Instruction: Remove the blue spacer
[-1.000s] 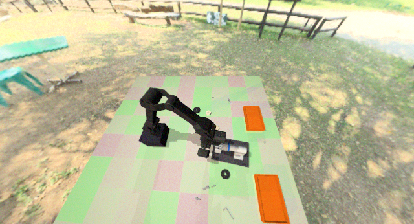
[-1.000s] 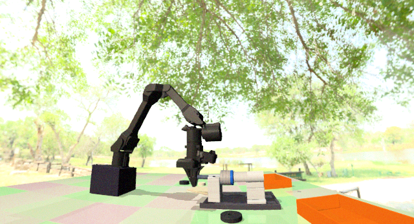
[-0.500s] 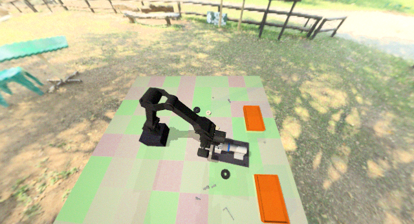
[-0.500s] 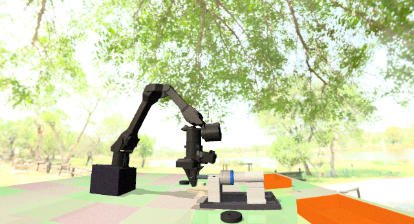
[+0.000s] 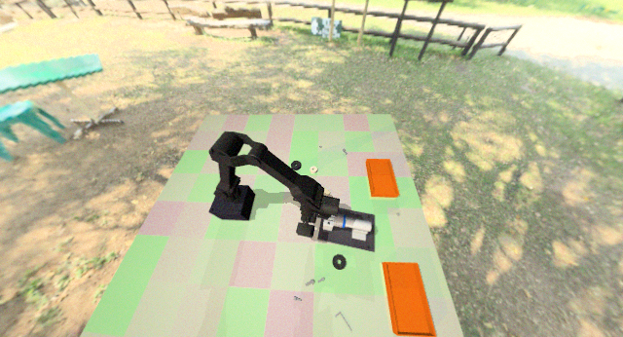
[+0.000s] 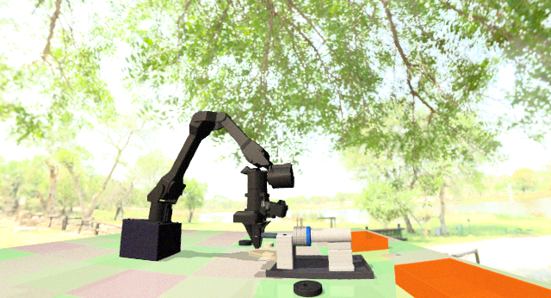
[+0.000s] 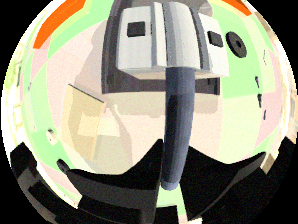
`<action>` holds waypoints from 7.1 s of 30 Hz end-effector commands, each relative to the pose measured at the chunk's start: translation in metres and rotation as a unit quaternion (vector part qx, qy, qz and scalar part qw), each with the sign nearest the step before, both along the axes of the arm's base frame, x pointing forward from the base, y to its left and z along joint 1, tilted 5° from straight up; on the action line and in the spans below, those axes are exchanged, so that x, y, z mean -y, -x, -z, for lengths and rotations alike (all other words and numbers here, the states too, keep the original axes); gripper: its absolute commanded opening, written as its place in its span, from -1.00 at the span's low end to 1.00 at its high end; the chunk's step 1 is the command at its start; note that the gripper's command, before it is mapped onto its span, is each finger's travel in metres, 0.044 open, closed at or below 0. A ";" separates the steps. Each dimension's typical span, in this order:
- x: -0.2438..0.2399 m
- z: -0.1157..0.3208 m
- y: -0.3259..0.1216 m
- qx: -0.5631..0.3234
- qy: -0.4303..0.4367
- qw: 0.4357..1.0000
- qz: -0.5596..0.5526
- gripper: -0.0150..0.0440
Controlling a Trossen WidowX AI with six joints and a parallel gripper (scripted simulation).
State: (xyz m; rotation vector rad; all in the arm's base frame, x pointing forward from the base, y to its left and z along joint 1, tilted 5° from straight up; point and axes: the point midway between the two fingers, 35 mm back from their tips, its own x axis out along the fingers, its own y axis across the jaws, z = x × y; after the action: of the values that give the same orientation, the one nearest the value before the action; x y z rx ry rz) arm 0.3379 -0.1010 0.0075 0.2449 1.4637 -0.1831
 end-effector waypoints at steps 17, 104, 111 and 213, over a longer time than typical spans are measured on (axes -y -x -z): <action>-0.001 0.001 0.003 -0.002 -0.001 1.000 -0.001 -0.49; -0.004 0.002 0.012 -0.002 -0.001 1.000 -0.001 -0.49; -0.004 0.002 0.013 -0.002 -0.001 1.000 -0.001 -0.49; -0.003 0.000 0.010 -0.002 -0.001 1.000 -0.001 -0.49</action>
State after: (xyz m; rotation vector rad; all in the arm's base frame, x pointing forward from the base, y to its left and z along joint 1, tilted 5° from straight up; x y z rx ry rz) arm 0.3244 -0.0972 0.0055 0.2474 1.4759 -0.1808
